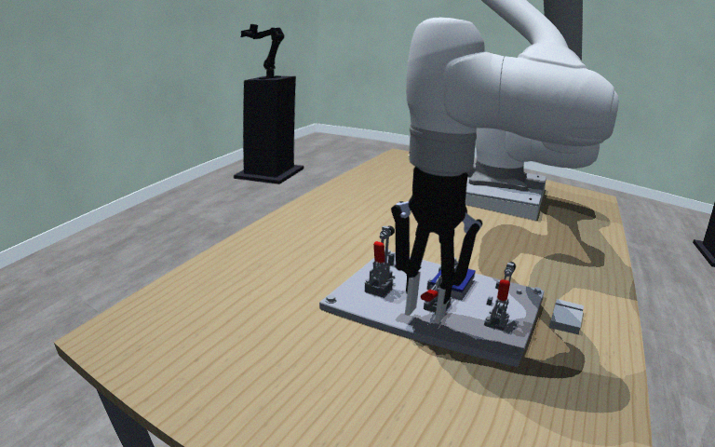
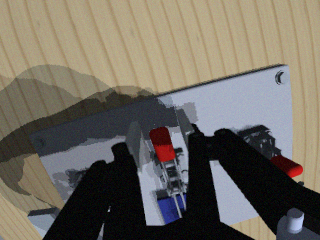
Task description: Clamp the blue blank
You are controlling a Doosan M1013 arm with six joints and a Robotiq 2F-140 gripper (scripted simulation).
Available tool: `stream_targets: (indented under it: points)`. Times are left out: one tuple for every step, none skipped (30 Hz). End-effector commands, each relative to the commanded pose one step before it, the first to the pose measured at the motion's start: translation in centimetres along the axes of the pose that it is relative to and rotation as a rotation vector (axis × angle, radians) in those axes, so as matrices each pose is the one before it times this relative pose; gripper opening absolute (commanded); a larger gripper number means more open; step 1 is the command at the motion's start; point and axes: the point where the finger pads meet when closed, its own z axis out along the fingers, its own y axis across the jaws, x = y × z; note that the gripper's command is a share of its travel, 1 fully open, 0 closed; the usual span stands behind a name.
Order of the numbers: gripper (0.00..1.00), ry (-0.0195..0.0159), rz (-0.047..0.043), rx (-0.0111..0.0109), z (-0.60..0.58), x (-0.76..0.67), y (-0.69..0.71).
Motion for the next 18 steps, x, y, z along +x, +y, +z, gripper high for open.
stream_targets:
  points:
    - [0.28,0.00015,-0.00003,0.00018,-0.018,0.001,-0.004]
    - [0.28,0.00000,0.00000,0.00000,0.000,0.000,0.000]
    - [0.28,0.00000,0.00000,0.00000,0.000,0.000,0.000]
    - [0.28,0.00000,0.00000,0.00000,0.000,0.000,0.000]
    - [0.28,0.00000,0.00000,0.00000,0.000,0.000,0.000]
    - [0.28,0.00000,0.00000,0.00000,0.000,0.000,0.000]
    - [0.28,0.00000,0.00000,0.00000,0.000,0.000,0.000]
    - [0.28,0.00000,0.00000,0.00000,0.000,0.000,0.000]
    - [0.28,0.00000,0.00000,0.00000,0.000,0.000,0.000]
    - [0.28,0.00000,0.00000,0.00000,0.000,0.000,0.000]
    - [0.28,0.00000,0.00000,0.00000,0.000,0.000,0.000]
    - [0.28,0.00000,0.00000,0.00000,0.000,0.000,0.000]
    - [0.28,0.00000,0.00000,0.00000,-0.007,0.000,0.000]
    - [0.28,0.00000,0.00000,0.00000,-0.047,0.000,0.000]
    - [0.28,0.00000,0.00000,0.00000,-0.113,0.000,0.000]
    - [0.28,0.00000,0.00000,0.00000,0.000,0.000,0.000]
    - [0.28,0.00000,0.00000,0.00000,0.000,0.000,0.000]
    - [0.28,0.00000,0.00000,0.00000,-0.194,-0.001,0.000]
